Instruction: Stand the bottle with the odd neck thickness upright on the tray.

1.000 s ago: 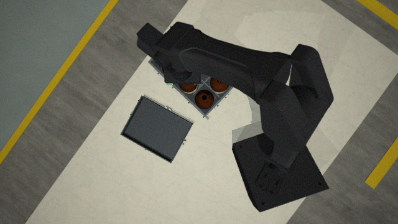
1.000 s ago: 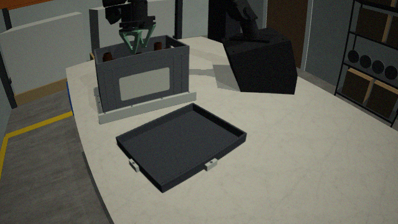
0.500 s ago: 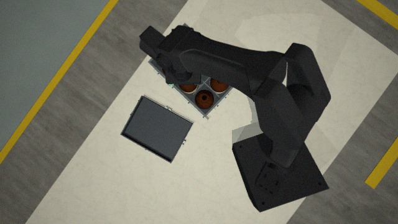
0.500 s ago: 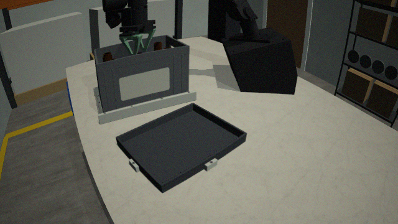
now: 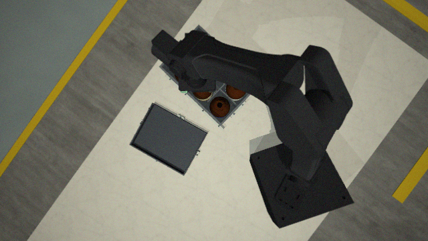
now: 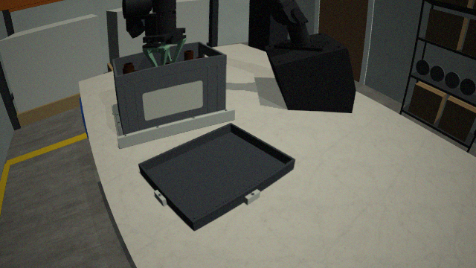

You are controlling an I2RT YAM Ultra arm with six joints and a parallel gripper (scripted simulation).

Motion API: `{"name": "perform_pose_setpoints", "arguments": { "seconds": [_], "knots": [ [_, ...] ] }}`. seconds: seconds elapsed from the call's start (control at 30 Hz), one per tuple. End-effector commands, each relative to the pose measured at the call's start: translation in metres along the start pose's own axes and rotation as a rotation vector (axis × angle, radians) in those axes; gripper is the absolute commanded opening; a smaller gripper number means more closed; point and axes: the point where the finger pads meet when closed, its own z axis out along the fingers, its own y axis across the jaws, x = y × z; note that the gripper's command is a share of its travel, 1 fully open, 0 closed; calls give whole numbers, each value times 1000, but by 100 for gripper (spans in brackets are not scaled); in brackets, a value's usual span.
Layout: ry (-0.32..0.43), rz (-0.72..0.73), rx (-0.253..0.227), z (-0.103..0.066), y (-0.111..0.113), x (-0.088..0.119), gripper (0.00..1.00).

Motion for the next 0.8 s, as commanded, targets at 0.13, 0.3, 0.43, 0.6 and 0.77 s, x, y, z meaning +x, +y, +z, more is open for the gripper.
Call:
{"name": "perform_pose_setpoints", "arguments": {
  "seconds": [0.13, 0.3, 0.43, 0.6, 0.77],
  "knots": [
    [-16, -3, -14, 0, 1, -1, 61],
    [-32, 2, -30, -6, 4, -6, 61],
    [-30, 2, -29, -5, 3, -5, 61],
    [-30, 2, -28, -5, 3, -5, 61],
    [-29, 2, -27, -5, 3, -5, 61]
  ]
}}
